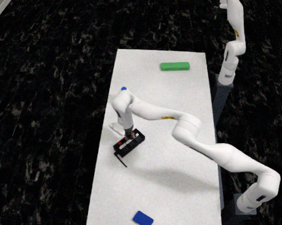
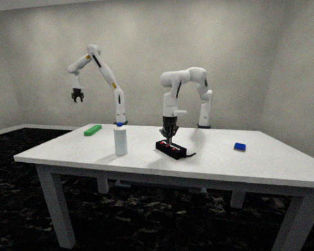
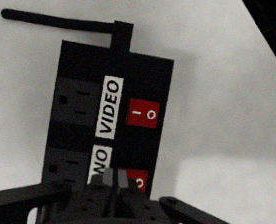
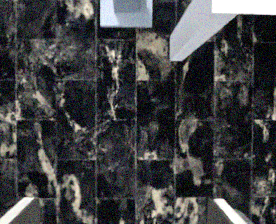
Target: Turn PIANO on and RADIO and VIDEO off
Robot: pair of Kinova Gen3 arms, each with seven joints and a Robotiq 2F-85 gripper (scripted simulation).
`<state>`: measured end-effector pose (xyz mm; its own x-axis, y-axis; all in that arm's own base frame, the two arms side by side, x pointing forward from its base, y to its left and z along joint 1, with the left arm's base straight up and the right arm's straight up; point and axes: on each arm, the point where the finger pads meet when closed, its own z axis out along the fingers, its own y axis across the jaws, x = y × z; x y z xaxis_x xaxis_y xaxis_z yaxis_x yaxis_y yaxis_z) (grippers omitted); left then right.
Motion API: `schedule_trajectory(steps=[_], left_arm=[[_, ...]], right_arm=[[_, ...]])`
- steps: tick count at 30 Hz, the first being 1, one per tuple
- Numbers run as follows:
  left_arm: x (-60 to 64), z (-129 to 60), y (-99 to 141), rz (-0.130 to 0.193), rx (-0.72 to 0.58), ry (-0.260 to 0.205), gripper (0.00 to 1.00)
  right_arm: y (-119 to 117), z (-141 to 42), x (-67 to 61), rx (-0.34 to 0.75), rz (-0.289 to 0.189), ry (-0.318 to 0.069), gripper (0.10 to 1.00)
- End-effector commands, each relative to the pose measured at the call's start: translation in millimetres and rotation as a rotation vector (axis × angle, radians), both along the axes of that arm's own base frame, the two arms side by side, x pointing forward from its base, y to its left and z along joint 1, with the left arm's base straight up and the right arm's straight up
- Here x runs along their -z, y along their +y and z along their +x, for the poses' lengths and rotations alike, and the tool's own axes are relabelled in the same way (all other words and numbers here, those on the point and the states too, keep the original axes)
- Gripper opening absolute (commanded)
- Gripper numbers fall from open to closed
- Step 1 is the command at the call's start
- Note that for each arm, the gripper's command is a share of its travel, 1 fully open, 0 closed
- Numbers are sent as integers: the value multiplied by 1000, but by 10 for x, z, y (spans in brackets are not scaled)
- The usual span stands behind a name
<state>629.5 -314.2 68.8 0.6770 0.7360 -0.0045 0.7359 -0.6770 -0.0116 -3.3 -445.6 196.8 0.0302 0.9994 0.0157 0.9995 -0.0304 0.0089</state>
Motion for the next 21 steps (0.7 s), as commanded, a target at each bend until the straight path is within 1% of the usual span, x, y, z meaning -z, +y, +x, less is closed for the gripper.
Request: schedule_trajectory(steps=[1, 6, 21], left_arm=[[-22, 37, 22, -1, -8, -10, 99], [-40, 49, 27, 0, -11, -10, 99], [-32, 61, 17, 1, -10, -8, 99]], right_arm=[[-4, 0, -8, 0, -2, 0, 1000], [-4, 0, -8, 0, -2, 0, 1000], [-4, 0, -8, 0, -2, 0, 1000]])
